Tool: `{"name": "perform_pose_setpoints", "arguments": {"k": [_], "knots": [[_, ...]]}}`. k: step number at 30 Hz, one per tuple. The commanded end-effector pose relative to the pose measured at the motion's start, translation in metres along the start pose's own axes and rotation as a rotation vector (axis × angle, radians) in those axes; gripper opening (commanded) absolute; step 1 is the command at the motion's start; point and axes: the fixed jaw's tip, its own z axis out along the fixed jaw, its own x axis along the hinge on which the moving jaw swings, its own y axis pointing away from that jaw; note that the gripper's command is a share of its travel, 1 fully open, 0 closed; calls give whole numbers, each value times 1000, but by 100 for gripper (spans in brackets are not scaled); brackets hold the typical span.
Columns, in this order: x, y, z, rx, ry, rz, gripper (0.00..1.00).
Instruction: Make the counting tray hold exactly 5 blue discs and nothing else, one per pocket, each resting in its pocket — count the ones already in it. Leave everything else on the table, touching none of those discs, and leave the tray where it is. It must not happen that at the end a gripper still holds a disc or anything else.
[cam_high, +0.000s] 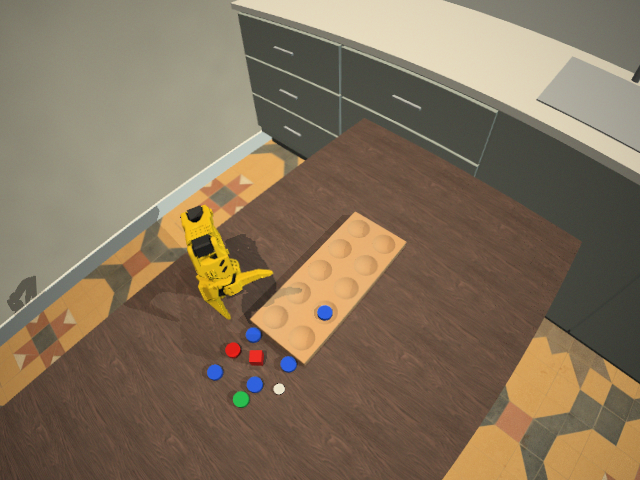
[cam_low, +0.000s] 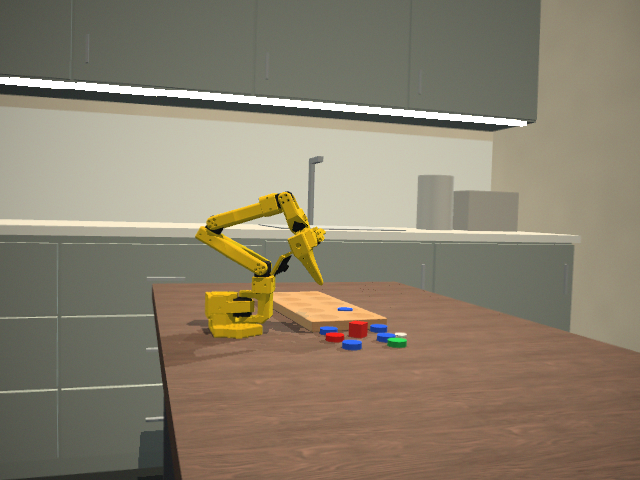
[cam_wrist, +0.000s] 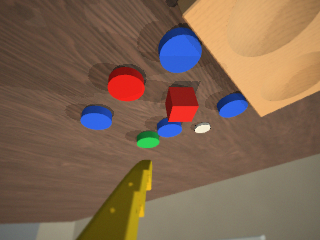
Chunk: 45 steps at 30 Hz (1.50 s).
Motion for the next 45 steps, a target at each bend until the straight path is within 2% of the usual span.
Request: {"name": "perform_pose_setpoints", "arguments": {"k": [1,45], "knots": [[-75,-35,-23,-30,-105,257,100],[-74,-37,-23,-32,-95,261,97]]}}
